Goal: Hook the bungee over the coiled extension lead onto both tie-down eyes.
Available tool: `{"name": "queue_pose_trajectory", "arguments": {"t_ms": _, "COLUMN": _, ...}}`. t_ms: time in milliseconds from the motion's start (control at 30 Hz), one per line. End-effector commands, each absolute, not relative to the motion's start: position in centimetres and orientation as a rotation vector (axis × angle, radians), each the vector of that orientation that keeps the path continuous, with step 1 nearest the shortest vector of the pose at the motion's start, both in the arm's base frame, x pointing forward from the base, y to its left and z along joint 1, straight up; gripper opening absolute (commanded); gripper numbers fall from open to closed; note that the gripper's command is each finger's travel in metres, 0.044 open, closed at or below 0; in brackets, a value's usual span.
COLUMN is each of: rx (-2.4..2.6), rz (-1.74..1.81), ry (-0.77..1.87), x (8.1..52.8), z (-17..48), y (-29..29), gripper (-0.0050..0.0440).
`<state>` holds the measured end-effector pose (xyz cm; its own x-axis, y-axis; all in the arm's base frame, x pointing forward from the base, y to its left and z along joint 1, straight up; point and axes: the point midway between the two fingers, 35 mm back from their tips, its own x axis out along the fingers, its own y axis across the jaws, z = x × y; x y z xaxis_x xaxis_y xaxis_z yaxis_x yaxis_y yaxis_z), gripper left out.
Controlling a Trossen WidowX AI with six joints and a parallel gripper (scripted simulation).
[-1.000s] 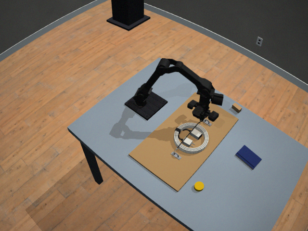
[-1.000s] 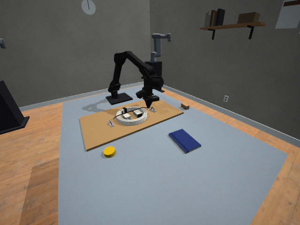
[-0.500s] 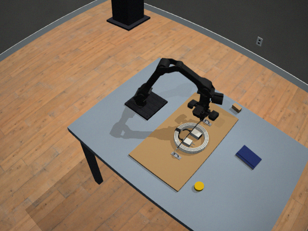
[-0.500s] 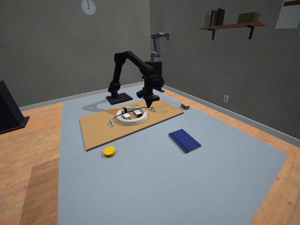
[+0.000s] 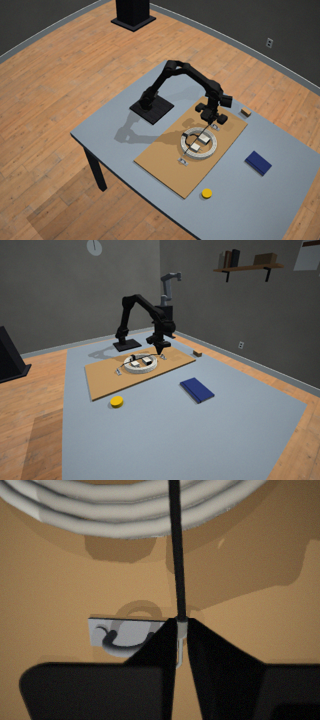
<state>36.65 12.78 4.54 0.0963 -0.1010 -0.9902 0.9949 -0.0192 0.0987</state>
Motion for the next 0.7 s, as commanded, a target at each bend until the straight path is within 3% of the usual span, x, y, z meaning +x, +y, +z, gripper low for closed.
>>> {"name": "queue_pose_trajectory", "arguments": {"t_ms": 0, "rx": 1.215, "rz": -1.129, "ry": 1.102, "x": 36.64, "z": 5.06, "y": 15.67, "gripper": -0.0050}}
{"name": "queue_pose_trajectory", "arguments": {"t_ms": 667, "rx": 1.213, "rz": -1.126, "ry": 1.103, "x": 37.40, "z": 4.83, "y": 15.76, "gripper": -0.0050}}
